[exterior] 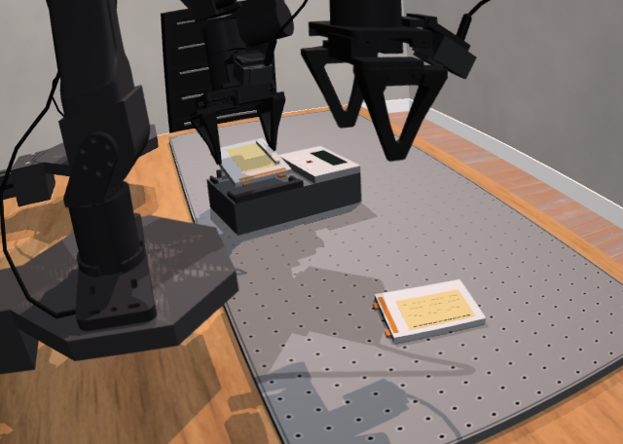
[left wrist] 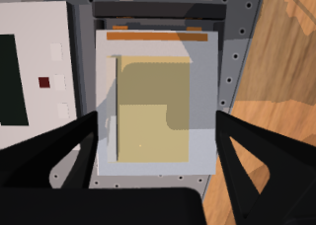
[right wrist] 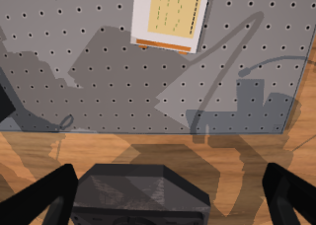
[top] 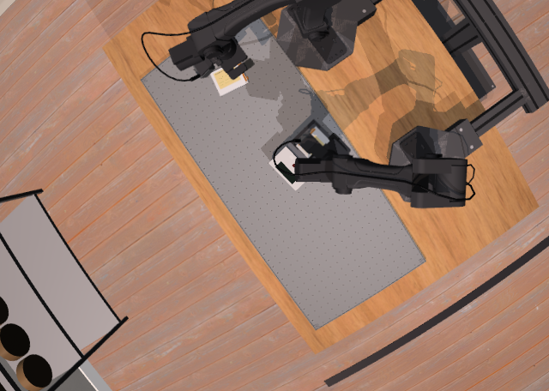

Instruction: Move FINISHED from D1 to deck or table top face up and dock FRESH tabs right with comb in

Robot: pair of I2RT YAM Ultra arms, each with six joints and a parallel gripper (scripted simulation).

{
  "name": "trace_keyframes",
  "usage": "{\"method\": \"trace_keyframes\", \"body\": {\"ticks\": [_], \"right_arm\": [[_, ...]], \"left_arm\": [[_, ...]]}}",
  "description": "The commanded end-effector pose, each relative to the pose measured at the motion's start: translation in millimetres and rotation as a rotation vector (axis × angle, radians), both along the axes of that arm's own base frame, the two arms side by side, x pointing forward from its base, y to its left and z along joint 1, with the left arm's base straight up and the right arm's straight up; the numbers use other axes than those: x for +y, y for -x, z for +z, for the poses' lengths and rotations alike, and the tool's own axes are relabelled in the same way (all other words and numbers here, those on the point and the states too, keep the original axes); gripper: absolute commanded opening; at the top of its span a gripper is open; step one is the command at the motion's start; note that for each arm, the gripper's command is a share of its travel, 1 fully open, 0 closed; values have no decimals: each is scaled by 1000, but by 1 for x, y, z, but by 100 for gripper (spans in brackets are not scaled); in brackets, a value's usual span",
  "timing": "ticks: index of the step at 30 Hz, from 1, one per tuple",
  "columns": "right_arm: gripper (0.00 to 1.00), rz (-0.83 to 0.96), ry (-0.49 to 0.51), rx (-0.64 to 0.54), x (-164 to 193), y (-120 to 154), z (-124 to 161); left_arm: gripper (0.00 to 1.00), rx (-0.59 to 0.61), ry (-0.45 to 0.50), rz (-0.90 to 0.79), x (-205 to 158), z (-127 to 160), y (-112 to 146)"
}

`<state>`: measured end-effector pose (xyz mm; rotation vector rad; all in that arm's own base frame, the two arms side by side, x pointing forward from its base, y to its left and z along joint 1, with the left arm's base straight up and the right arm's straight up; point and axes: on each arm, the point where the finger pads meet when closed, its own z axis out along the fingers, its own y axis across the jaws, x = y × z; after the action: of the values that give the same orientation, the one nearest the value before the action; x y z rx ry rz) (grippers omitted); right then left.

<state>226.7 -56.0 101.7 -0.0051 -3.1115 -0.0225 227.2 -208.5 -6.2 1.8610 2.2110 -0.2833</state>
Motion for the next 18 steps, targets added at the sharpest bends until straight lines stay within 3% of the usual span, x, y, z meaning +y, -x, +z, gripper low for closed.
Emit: {"method": "trace_keyframes", "body": {"ticks": [1,18], "right_arm": [[100,-8,14,-29,-6,-6,11],[100,-8,14,-29,-6,-6,11]], "left_arm": [[0,-30,37,5,-7,12,-10],[0,-26,33,2,-7,10,-9]]}}
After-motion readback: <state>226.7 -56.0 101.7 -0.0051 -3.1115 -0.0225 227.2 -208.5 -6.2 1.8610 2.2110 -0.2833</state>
